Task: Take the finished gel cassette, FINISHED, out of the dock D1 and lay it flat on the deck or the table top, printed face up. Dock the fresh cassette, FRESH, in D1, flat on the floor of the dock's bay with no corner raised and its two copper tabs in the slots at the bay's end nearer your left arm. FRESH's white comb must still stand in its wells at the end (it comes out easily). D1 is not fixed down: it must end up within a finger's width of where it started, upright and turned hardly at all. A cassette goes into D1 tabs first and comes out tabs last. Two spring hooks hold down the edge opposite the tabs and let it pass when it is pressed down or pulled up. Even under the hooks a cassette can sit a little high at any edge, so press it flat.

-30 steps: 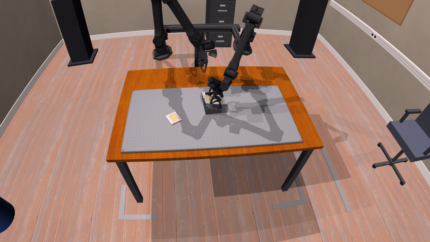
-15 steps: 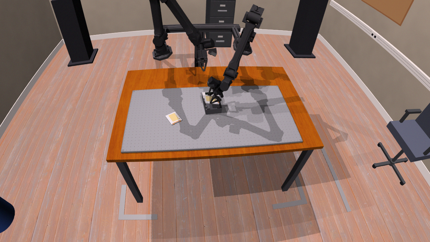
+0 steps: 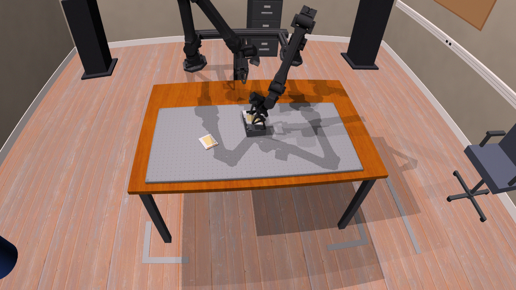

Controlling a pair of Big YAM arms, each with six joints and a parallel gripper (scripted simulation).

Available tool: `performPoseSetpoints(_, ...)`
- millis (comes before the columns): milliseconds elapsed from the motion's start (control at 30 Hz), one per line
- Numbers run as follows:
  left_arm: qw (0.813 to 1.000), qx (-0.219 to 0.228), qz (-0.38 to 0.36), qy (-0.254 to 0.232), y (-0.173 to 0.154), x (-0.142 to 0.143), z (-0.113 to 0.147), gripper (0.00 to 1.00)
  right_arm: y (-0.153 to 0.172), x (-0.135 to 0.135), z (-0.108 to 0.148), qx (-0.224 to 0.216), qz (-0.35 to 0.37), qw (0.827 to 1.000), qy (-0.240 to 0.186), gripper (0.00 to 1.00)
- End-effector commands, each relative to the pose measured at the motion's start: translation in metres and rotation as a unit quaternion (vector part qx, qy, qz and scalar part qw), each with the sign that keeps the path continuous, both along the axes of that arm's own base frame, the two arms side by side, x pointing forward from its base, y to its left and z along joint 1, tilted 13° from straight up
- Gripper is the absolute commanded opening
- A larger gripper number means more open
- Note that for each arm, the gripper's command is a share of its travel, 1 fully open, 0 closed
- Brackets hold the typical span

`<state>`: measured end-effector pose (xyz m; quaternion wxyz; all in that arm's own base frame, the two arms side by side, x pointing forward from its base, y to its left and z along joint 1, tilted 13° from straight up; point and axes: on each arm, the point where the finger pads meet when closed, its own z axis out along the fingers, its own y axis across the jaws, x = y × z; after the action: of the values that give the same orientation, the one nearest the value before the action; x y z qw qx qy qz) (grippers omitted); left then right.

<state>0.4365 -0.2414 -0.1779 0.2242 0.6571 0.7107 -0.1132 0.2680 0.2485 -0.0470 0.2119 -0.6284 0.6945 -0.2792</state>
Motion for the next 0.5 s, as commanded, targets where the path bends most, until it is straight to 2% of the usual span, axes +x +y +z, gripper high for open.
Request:
performPoseSetpoints(0,1.0,-0.003,-0.002,-0.004,-0.002,0.002,0.004,0.0,0.029,0.011,0.02,0.03,0.001,0.999,-0.017,0.0)
performPoseSetpoints(467,1.0,-0.003,-0.002,-0.004,-0.002,0.002,0.004,0.0,0.042,0.016,0.034,0.04,0.001,0.999,-0.023,0.0)
